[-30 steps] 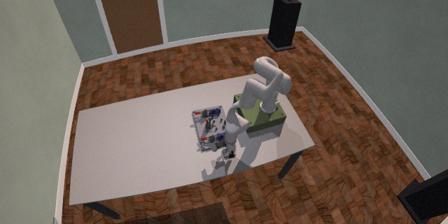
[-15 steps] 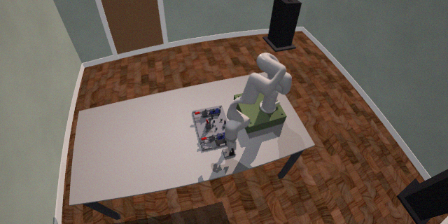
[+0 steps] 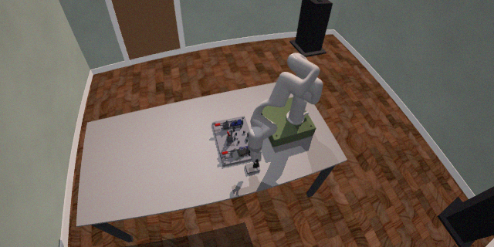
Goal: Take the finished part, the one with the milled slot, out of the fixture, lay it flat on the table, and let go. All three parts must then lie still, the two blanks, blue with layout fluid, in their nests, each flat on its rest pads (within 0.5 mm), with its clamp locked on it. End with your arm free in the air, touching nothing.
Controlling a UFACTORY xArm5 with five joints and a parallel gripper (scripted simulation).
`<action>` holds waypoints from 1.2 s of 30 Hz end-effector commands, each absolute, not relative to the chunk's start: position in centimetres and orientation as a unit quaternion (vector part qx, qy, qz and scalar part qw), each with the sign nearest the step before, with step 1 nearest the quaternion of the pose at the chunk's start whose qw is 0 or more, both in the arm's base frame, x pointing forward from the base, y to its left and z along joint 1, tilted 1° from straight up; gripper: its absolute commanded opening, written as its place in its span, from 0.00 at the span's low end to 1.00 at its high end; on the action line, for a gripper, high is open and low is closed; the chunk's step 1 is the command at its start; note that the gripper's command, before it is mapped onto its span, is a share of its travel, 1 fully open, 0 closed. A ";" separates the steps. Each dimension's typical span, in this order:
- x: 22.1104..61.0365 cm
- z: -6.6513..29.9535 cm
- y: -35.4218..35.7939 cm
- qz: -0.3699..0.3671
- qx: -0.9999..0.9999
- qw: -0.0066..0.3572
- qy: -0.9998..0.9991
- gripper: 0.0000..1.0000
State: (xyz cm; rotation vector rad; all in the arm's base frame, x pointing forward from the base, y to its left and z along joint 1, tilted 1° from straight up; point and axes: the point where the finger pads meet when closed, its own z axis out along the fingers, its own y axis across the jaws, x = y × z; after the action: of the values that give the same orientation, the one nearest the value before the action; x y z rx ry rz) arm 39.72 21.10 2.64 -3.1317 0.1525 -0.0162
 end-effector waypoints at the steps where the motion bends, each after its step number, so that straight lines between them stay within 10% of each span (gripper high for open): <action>1: 39.8 3.7 21.1 -0.006 -0.999 0.004 0.049 0.95; 36: 39.8 5.5 21.1 -0.006 -0.999 0.004 0.049 0.95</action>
State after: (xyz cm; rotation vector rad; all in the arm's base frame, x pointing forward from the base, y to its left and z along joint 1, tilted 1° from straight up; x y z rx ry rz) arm 39.64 21.06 4.75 -3.1325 0.1525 -0.0142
